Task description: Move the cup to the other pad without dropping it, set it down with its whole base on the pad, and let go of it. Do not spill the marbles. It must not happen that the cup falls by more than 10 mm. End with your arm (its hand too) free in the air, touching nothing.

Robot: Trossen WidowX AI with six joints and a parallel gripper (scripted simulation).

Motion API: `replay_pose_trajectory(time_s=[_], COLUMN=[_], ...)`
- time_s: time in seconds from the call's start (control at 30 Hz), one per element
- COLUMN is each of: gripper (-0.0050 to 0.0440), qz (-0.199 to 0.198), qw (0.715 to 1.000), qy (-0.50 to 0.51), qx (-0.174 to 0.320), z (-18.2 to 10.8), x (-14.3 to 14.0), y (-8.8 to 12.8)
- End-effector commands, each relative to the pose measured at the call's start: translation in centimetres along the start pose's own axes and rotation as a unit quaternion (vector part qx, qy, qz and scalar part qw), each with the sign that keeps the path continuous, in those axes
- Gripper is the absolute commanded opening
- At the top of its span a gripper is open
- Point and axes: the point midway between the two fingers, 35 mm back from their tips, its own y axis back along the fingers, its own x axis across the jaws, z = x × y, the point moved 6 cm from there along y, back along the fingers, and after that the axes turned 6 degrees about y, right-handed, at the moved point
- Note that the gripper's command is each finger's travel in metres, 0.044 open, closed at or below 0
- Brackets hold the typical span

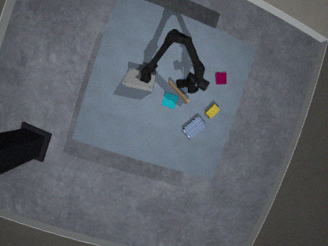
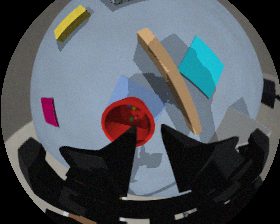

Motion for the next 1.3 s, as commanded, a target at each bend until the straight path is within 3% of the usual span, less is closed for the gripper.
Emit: replay_pose_trajectory(time_s=[0.0,0.7,1.1,1.27], gripper=[0.0148,0.0148,0.0148,0.0097], qz=[0.002,0.002,0.002,0.004], qw=[1.000,1.000,1.000,1.000], qy=[0.000,0.000,0.000,0.004], qx=[0.000,0.001,0.002,-0.001], z=[-0.1,-0.3,-0.3,-0.3], x=[0.1,0.0,0.0,0.1], y=[-0.5,-3.6,-4.3,-4.2])
